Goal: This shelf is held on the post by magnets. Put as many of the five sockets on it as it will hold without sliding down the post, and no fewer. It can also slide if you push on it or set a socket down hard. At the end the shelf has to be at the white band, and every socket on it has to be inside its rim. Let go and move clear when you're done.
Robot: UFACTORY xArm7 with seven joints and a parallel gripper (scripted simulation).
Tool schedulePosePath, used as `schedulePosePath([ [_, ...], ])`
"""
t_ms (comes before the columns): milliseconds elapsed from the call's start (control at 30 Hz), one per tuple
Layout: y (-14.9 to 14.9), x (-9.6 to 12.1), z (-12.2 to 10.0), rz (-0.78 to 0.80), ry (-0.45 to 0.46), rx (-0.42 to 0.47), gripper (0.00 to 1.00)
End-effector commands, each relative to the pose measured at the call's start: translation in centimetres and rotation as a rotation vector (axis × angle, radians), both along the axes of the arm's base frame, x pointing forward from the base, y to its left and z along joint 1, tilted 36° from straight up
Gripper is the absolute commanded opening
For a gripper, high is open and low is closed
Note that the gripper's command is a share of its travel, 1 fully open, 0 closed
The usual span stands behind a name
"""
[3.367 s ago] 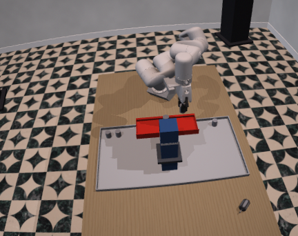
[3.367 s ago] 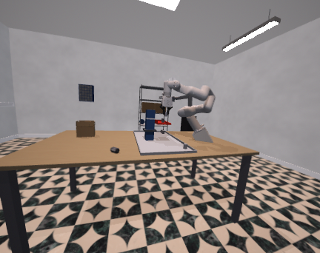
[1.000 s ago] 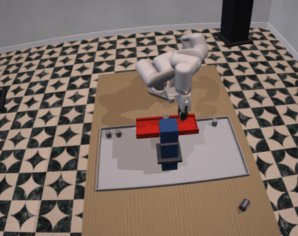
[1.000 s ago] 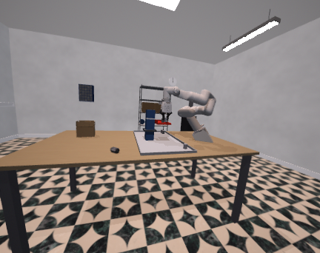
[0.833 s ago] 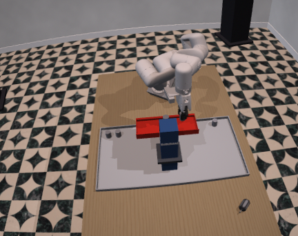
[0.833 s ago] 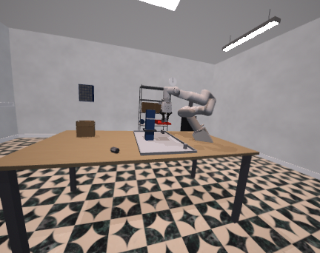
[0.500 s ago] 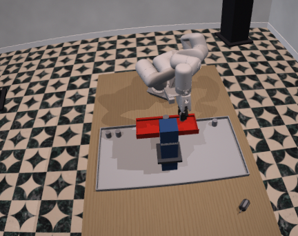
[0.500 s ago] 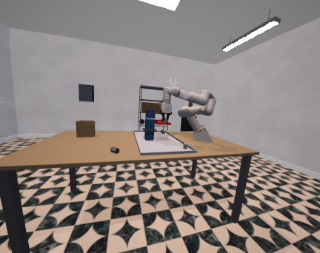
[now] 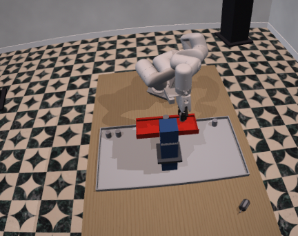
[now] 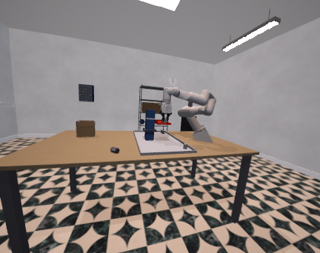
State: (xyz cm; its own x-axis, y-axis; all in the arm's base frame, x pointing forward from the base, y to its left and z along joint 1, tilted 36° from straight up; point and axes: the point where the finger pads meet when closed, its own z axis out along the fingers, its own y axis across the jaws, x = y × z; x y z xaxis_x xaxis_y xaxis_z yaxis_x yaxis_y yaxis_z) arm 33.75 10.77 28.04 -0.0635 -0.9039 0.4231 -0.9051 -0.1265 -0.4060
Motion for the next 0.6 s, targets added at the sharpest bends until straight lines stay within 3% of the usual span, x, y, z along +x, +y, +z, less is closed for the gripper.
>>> schedulePosePath([
  [0, 0.06, 0.02, 0.04, 0.003, -0.003, 0.0, 0.0],
  [567, -0.11, 0.19, -0.29, 0.003, -0.003, 0.0, 0.0],
])
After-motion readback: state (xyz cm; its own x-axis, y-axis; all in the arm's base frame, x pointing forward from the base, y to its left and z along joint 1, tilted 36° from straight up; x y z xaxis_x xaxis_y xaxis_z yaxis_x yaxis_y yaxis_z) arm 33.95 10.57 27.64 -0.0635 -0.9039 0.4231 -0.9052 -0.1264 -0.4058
